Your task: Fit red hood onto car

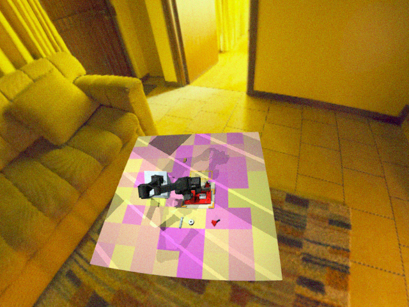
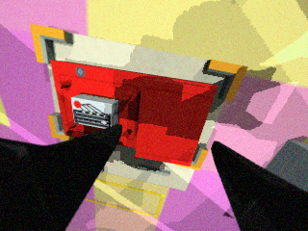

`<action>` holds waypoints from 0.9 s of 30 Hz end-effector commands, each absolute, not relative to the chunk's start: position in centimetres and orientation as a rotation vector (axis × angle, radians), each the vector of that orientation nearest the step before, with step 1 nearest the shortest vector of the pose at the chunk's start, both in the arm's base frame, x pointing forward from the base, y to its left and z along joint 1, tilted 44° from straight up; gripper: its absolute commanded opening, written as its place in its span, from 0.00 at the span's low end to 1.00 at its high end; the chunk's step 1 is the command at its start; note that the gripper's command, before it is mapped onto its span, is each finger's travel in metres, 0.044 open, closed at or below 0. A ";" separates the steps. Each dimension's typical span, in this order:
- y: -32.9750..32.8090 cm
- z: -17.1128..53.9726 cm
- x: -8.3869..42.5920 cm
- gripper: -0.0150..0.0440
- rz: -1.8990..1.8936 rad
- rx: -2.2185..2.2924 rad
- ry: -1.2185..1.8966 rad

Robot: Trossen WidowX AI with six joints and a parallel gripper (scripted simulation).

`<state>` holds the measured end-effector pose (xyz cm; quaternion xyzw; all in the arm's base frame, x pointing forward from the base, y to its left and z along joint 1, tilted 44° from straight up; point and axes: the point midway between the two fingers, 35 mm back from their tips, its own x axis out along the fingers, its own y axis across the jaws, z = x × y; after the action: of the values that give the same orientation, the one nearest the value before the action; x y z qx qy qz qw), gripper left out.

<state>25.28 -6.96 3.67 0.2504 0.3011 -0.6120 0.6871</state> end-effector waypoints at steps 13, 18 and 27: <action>-8.0 2.7 25.1 1.00 -1.377 0.549 0.676; -8.2 2.6 25.1 1.00 -1.377 0.549 0.676; -8.5 2.3 25.2 1.00 -1.377 0.549 0.676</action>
<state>25.27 -8.22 2.47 0.2481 0.3014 -0.6132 0.6867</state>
